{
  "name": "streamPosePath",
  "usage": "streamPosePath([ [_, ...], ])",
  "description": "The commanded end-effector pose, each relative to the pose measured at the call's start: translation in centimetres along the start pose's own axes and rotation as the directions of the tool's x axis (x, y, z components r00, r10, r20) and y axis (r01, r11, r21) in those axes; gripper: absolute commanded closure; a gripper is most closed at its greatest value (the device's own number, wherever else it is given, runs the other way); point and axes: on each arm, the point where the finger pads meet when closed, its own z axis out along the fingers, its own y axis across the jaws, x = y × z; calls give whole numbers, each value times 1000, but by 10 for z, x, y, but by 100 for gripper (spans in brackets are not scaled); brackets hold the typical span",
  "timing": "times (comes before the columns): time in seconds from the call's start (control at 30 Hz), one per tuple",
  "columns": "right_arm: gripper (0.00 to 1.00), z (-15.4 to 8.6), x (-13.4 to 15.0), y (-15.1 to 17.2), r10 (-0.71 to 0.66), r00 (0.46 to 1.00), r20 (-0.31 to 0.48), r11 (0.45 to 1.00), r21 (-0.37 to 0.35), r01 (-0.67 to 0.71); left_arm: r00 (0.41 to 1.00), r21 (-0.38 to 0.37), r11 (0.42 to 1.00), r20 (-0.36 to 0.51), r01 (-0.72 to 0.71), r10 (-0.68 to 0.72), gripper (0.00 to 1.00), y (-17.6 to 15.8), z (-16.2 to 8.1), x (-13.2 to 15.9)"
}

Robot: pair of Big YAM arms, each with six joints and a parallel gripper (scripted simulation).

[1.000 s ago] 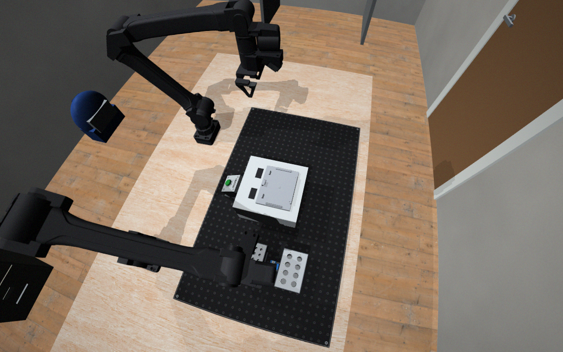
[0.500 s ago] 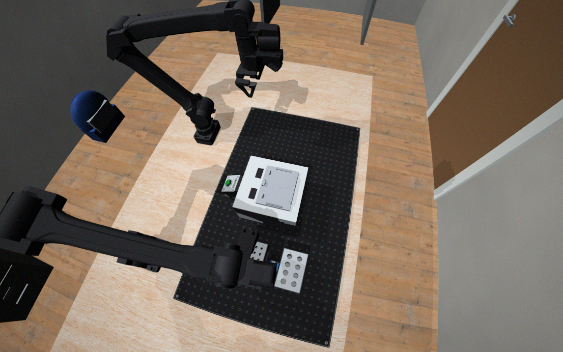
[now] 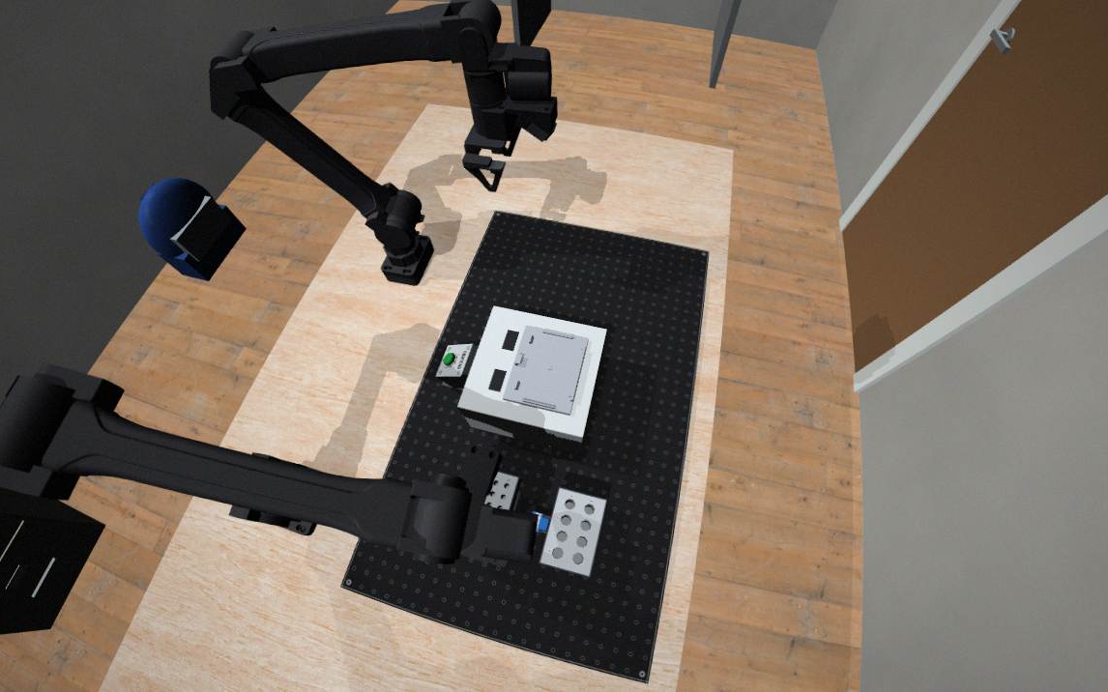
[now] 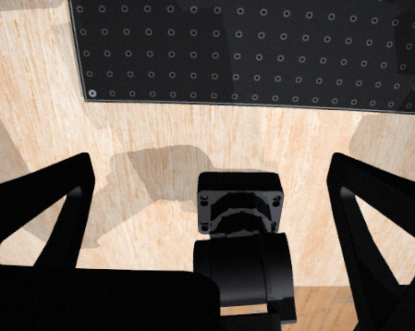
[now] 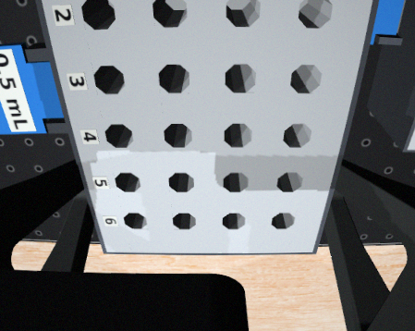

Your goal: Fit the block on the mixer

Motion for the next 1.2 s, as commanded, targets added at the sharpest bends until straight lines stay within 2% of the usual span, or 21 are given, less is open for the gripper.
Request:
streamPosePath([
  [0.0,100,-51,-3,-35,14,1000,24,992,121,-17,999,-4,1000,39,-19,19,0,-1,-15,-6],
  [0.23,100,-38,-5,-40,11,1000,22,993,114,-13,999,-4,1000,39,-18,18,0,-1,-15,-6],
  [0.5,100,-64,-22,-39,3,1000,27,992,125,-6,999,-4,1000,38,-18,18,0,-1,-15,-6],
  [0.7,100,-69,-17,-37,24,999,22,992,124,-26,999,-4,1000,37,-18,18,0,-1,-15,-6],
  [0.97,100,-85,-35,-37,7,999,34,991,133,-11,999,-4,1000,36,-17,17,0,-1,-15,-6],
  [1.17,100,-81,-35,-39,12,1000,22,993,118,-14,999,-4,1000,36,-17,17,0,-1,-15,-6],
])
